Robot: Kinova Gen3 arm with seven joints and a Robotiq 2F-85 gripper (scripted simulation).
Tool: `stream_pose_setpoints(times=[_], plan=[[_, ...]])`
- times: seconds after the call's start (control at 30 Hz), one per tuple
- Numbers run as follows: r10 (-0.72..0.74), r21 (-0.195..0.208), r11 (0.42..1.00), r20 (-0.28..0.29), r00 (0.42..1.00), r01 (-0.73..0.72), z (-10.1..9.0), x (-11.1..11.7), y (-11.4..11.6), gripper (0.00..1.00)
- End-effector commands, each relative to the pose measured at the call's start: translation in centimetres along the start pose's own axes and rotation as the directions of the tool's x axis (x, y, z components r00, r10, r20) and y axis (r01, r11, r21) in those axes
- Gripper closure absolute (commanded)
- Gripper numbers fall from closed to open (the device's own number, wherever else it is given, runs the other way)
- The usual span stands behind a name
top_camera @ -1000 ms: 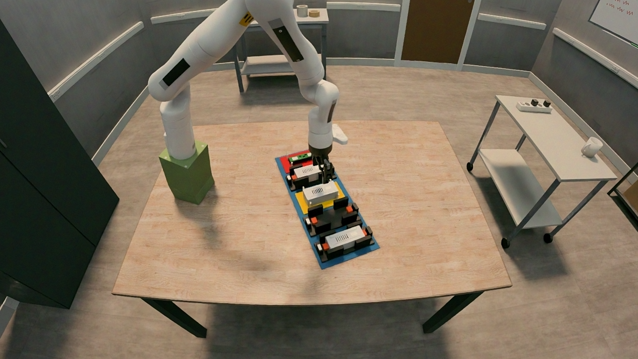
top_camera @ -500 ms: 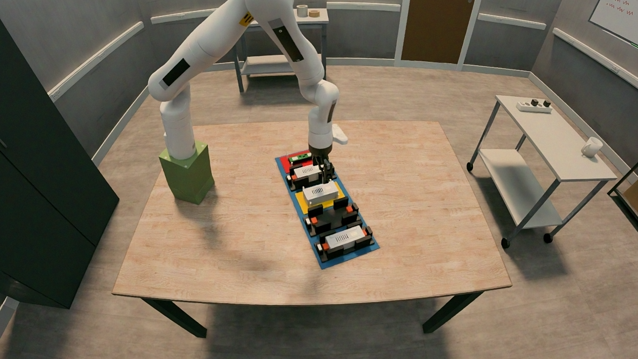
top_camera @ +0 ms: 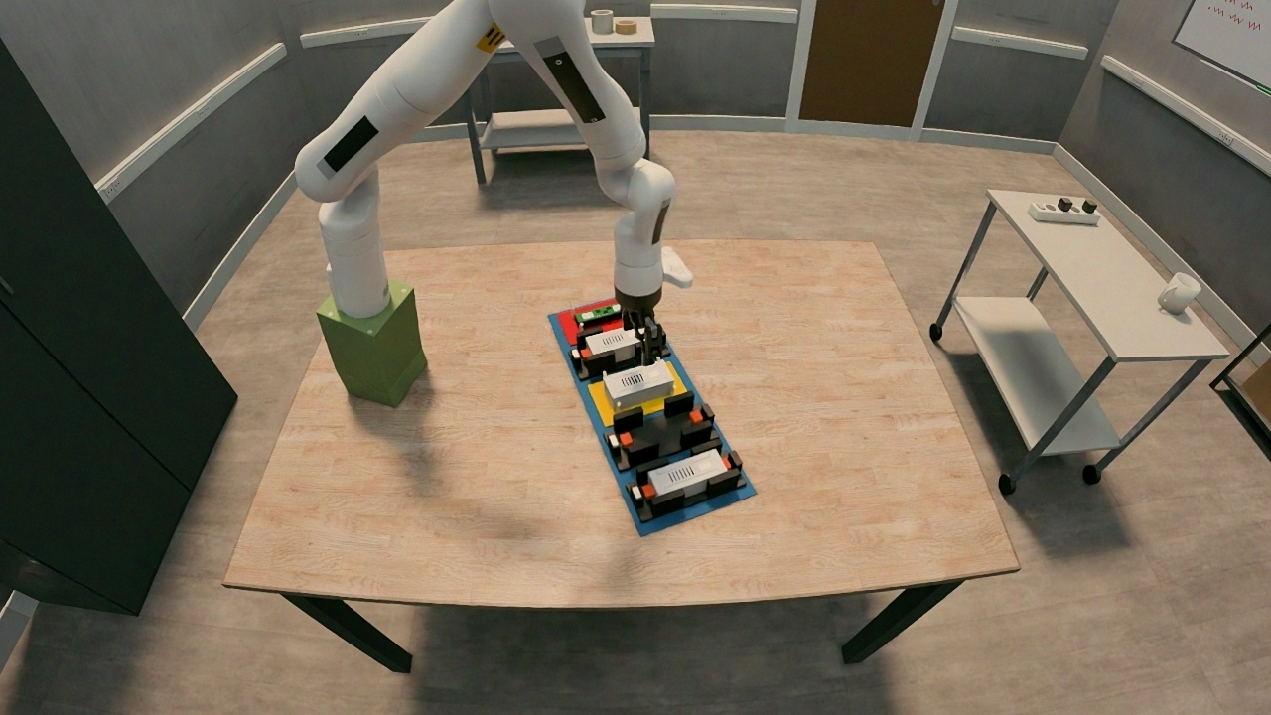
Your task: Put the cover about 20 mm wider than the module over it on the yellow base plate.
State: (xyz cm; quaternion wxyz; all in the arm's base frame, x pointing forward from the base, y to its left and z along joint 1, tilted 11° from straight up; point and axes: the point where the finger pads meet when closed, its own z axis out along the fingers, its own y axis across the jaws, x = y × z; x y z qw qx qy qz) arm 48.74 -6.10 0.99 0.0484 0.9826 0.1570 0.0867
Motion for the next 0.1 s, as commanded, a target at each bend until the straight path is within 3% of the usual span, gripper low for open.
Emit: stream_pose_setpoints(times=[0.0, 0.07], plan=[[0.0, -0.001, 1.0, -0.002, 1.0, 0.0, -0.07, 0.06, 0.03, 0.0], [0.0, -0.001, 1.0, -0.002, 1.0, 0.0, -0.07, 0.06, 0.03, 0.0]])
